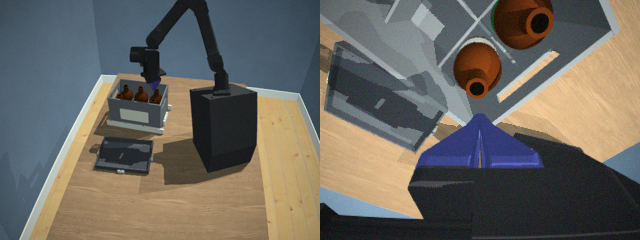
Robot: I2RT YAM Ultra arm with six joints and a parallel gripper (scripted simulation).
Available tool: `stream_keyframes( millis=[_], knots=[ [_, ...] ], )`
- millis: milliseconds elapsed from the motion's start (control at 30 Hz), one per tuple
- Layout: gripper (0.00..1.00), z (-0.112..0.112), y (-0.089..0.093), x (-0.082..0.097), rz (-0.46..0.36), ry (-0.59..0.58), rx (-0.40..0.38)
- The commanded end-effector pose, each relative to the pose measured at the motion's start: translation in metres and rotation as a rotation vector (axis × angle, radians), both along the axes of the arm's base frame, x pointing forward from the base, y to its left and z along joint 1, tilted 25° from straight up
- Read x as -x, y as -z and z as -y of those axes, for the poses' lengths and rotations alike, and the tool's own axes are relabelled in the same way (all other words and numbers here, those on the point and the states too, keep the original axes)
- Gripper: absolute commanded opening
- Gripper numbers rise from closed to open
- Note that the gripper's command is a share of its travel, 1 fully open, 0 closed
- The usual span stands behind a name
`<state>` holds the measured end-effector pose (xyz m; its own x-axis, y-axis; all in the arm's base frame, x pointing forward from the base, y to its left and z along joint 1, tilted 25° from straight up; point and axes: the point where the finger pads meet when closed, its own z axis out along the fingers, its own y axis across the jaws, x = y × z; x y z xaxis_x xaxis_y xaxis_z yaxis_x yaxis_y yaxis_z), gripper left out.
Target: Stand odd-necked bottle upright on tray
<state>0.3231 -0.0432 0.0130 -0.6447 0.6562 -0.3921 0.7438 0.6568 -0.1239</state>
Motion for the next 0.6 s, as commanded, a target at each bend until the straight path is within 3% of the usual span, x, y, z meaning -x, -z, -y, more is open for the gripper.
stream_keyframes(
  millis=[0, 333, 400, 567],
  knots=[
    [0.00, -0.006, -0.016, -0.011, 0.045, -0.014, 0.007],
    [0.00, -0.006, -0.016, -0.011, 0.042, -0.015, 0.007],
    [0.00, -0.006, -0.006, -0.010, 0.008, -0.016, 0.010],
    [0.00, -0.007, -0.013, -0.034, 0.005, -0.023, 0.012]
  ],
)
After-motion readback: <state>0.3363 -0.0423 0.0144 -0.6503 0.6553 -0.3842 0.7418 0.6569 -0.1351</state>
